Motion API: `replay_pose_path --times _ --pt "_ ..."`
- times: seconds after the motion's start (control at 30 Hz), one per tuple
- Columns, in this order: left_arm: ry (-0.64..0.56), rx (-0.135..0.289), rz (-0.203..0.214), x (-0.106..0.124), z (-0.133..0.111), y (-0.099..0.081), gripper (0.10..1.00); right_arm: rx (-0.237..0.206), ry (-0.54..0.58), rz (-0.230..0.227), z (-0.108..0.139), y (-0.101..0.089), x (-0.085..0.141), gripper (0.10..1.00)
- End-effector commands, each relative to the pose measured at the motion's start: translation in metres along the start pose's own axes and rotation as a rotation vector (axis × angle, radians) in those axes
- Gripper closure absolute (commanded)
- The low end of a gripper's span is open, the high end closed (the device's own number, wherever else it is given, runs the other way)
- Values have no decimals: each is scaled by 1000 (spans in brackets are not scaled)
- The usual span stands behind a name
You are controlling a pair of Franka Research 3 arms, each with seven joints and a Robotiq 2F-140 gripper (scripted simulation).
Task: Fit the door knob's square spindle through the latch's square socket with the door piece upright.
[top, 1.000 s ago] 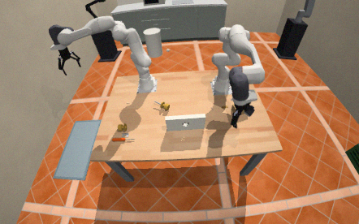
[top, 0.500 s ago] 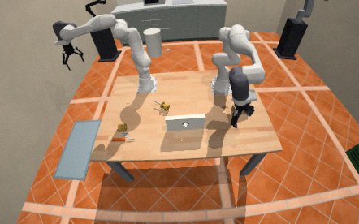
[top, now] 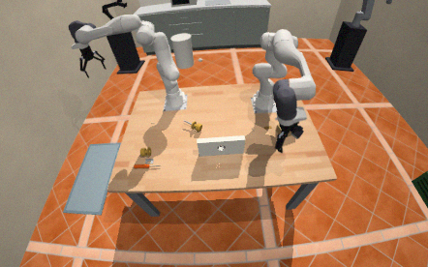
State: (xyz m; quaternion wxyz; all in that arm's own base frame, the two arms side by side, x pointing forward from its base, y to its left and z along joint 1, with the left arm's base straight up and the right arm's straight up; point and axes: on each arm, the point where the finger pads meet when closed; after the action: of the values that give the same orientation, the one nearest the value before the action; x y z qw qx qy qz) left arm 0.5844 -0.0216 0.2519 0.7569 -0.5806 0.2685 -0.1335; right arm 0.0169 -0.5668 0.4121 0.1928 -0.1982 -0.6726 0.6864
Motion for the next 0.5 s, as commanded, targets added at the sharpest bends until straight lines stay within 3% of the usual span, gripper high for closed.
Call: replay_pose_path --times 0.0,0.47 --pt "-8 -1 -3 1 0 0 98 -10 -14 -10 1 0 15 98" --pt "0 0 0 0 0 0 98 -17 -1 -13 4 -1 29 98"
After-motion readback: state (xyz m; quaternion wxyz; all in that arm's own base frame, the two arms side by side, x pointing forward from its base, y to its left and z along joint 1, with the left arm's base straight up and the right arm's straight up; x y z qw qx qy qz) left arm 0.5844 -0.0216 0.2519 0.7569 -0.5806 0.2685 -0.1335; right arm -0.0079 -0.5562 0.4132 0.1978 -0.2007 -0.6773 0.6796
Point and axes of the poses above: on each arm, the point where the finger pads meet when closed, its own y axis out along the fingers, its own x axis across the jaws, z = x × y, and after that the axes turned 14 degrees about -y, right-handed
